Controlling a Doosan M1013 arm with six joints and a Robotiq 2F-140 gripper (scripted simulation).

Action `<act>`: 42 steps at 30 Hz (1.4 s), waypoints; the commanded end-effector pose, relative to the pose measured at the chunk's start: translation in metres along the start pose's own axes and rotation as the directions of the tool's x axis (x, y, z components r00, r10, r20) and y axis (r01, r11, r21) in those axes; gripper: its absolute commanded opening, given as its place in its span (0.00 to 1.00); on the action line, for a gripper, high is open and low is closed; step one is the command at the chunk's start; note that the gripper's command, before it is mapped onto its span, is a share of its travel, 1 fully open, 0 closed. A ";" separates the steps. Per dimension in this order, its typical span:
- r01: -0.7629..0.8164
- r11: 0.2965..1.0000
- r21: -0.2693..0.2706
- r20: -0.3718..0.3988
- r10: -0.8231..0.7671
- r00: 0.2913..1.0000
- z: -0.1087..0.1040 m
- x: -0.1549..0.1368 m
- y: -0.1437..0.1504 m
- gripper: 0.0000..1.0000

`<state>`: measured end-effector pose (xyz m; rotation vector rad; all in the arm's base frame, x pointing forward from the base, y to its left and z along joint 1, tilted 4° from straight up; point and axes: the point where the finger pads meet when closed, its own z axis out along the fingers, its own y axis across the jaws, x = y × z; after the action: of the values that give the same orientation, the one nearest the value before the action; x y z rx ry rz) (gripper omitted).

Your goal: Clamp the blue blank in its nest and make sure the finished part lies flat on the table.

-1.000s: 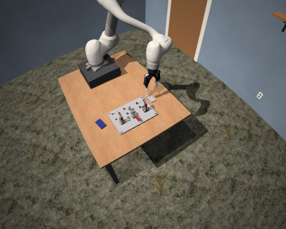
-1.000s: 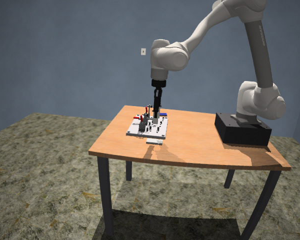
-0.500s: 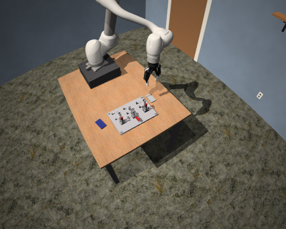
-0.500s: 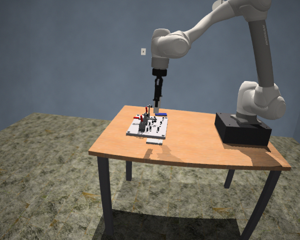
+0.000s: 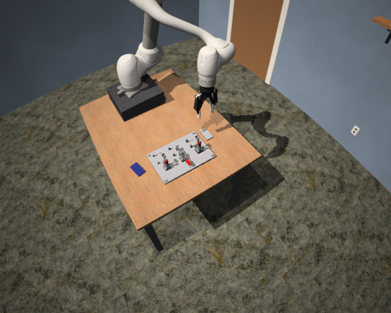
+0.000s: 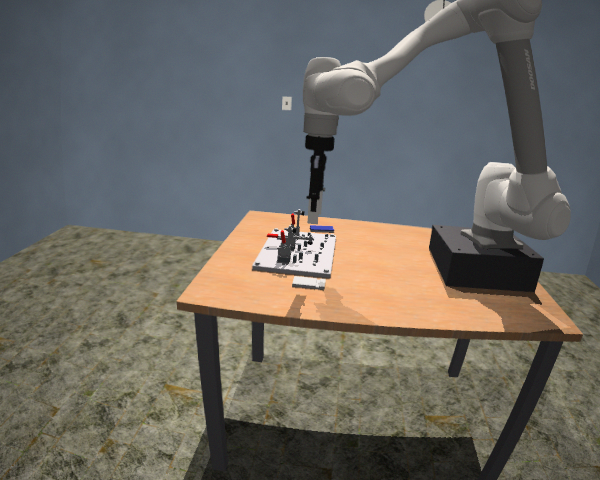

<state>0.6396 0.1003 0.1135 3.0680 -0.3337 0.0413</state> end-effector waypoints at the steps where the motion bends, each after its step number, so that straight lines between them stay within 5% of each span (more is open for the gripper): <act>1: 0.000 1.000 0.000 0.000 0.000 1.000 0.000 0.000 0.015 0.58; 8: 0.000 1.000 0.000 0.000 0.000 1.000 0.000 0.001 0.065 0.58; 18: 0.000 1.000 0.000 0.000 0.000 1.000 0.000 0.003 0.213 0.58; 22: 0.000 1.000 0.000 0.000 0.000 1.000 0.000 0.004 0.261 0.58; 24: 0.000 1.000 0.000 0.000 0.000 1.000 0.000 0.004 0.261 0.58; 35: 0.000 1.000 0.000 0.000 0.000 1.000 0.000 0.006 0.415 0.58; 42: 0.000 1.000 0.000 0.000 0.000 1.000 0.000 0.007 0.456 0.58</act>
<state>0.5485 -0.3392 0.1371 3.0670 -0.3330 0.0411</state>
